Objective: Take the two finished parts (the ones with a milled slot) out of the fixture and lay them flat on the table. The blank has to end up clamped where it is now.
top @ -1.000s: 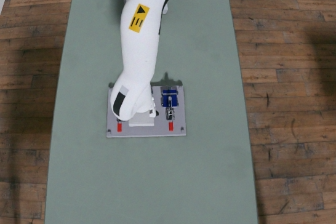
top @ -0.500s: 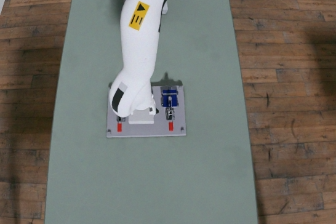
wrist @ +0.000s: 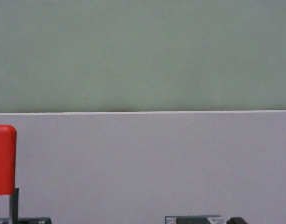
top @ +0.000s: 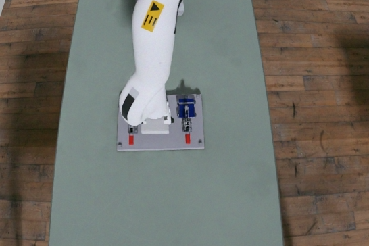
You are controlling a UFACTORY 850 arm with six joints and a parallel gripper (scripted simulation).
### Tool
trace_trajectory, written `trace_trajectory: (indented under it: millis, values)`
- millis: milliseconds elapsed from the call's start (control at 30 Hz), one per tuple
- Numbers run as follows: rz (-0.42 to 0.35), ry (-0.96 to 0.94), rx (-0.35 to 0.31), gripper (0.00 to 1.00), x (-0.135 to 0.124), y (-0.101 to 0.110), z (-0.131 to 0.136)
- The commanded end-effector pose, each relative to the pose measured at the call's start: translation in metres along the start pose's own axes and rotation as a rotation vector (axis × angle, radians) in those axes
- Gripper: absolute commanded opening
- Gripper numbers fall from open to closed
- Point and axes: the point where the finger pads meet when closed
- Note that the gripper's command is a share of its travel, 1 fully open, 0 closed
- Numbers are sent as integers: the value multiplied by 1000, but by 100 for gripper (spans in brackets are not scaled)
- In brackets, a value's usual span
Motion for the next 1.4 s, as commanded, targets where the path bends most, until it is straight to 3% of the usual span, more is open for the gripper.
trace_trajectory:
  millis: [0, 1367]
  values:
    - [2, 0, -1, 0, -1, 0, 0]
    - [2, 0, -1, 0, -5, 1, -1]
Point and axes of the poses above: the point where the finger pads meet when closed, its own y axis back along the fingers, its own z axis across the jaws, x = y × z, and after that the axes turned 14 degrees about y, right-handed
